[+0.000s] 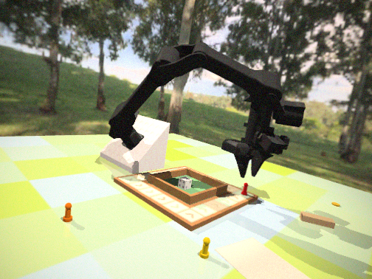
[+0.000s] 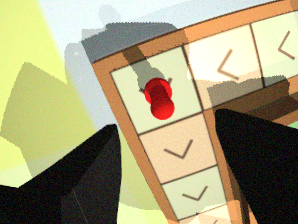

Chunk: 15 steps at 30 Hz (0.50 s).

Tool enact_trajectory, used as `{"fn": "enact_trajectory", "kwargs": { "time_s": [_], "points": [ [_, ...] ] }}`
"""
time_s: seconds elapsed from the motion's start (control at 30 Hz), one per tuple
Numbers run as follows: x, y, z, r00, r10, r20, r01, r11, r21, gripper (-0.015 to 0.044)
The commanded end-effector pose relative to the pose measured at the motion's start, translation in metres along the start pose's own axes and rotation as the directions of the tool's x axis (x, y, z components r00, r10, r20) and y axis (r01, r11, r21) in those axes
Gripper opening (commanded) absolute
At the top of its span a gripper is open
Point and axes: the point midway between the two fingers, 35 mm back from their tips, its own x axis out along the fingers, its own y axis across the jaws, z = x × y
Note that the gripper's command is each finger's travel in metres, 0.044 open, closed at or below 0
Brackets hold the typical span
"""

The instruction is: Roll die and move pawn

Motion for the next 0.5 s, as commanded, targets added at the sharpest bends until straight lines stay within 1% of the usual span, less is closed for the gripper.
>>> {"fn": "enact_trajectory", "kwargs": {
  "time_s": [0.0, 0.47],
  "points": [
    [0.006, 0.000, -0.001, 1.000, -0.005, 0.001, 0.005, 1.000, -0.007, 0.0200],
    [0.029, 0.000, -0.001, 1.000, -0.006, 0.001, 0.006, 1.000, -0.007, 0.0200]
  ]
}}
